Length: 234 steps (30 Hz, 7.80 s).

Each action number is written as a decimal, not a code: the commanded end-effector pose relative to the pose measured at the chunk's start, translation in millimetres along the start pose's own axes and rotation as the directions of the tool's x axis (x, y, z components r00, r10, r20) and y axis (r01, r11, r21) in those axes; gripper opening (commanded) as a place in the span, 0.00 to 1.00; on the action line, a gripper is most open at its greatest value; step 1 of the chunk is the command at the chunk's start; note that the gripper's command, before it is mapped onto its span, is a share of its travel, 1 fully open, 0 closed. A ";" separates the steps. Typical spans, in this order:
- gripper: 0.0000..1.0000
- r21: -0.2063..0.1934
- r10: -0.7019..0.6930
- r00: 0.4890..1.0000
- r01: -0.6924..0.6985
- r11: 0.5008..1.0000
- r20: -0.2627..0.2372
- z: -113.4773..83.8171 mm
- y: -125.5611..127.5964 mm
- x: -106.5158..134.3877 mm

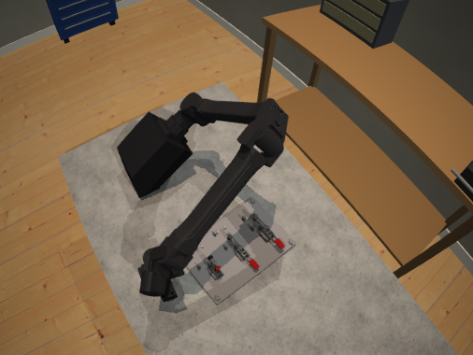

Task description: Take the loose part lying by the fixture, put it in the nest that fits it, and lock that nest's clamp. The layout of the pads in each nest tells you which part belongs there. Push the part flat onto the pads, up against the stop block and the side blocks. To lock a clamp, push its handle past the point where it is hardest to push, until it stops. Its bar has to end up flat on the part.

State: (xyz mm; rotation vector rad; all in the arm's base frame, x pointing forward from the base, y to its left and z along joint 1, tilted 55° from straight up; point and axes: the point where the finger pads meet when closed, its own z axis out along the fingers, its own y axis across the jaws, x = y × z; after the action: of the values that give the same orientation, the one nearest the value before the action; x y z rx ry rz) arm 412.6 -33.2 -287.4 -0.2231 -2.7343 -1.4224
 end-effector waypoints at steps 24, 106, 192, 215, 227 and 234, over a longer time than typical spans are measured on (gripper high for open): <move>0.92 -0.007 0.034 0.999 -0.034 0.999 -0.014 31.3 -1.1 14.7; 0.00 0.003 0.001 1.000 -0.001 1.000 0.025 -5.0 0.0 -2.9; 0.00 0.025 -0.207 0.978 0.206 0.978 0.033 -115.4 -1.6 -12.0; 0.00 0.025 -0.319 0.948 0.318 0.948 0.017 -103.3 -0.3 -13.3; 0.00 0.011 -0.293 0.956 0.293 0.956 0.001 -89.3 -1.1 -10.7; 0.00 0.014 -0.290 0.957 0.289 0.957 0.012 -85.9 -5.8 -12.2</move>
State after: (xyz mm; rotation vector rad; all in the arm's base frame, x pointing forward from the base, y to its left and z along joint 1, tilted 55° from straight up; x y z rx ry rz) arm 400.1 -93.1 -239.2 0.1755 -2.8267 -1.4911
